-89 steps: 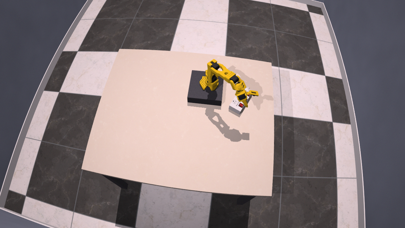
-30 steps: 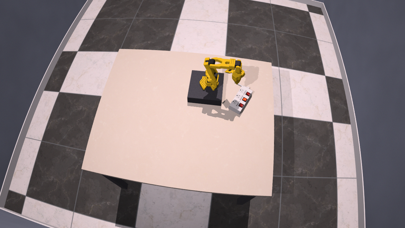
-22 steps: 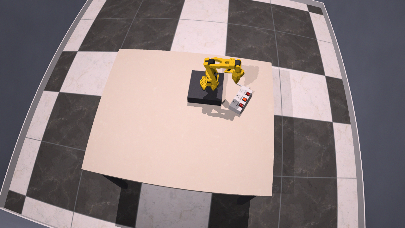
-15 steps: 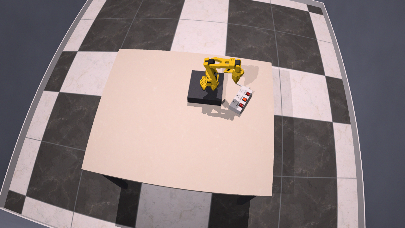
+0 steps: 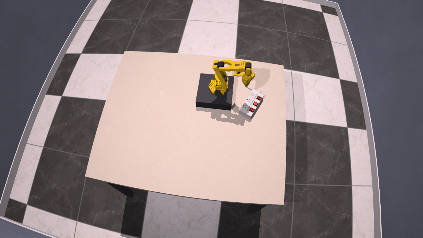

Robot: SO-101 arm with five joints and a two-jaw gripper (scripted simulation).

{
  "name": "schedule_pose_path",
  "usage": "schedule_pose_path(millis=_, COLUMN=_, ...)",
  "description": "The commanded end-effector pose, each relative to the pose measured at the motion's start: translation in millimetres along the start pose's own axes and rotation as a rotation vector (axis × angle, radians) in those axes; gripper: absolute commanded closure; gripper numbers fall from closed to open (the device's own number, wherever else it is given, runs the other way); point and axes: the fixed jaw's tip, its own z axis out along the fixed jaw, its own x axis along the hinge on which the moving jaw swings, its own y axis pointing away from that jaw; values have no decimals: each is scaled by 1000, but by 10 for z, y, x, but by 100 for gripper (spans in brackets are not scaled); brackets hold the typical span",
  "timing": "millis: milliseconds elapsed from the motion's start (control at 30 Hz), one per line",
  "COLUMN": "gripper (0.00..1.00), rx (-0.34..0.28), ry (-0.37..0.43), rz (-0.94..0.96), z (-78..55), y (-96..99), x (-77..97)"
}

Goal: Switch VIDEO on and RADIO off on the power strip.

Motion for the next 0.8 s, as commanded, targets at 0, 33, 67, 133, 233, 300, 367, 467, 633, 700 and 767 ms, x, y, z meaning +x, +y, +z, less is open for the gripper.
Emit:
schedule_pose_path(millis=0, gripper=100, rx=-14, ry=-29, rz=-22, z=27, y=-7, x=7)
schedule_pose_path(millis=33, gripper=100, rx=-18, ry=-37, rz=-25, z=37, y=-11, x=25)
schedule_pose_path(millis=67, gripper=100, rx=-23, ry=-45, rz=-28, z=49, y=-15, x=47)
schedule_pose_path(millis=133, gripper=100, rx=-33, ry=-66, rz=-35, z=82, y=-26, x=98)
schedule_pose_path(millis=233, gripper=100, rx=-51, ry=-104, rz=-48, z=155, y=-40, x=186)
schedule_pose_path(millis=300, gripper=100, rx=-57, ry=-118, rz=-53, z=185, y=-44, x=217)
schedule_pose_path(millis=367, gripper=100, rx=-63, ry=-132, rz=-57, z=217, y=-47, x=247)
schedule_pose_path(millis=467, gripper=100, rx=-78, ry=-171, rz=-70, z=318, y=-51, x=326)
schedule_pose_path(millis=633, gripper=100, rx=-92, ry=-217, rz=-85, z=454, y=-47, x=406)
schedule_pose_path(millis=700, gripper=100, rx=-95, ry=-226, rz=-88, z=482, y=-46, x=419)
schedule_pose_path(millis=767, gripper=100, rx=-96, ry=-230, rz=-89, z=494, y=-45, x=425)
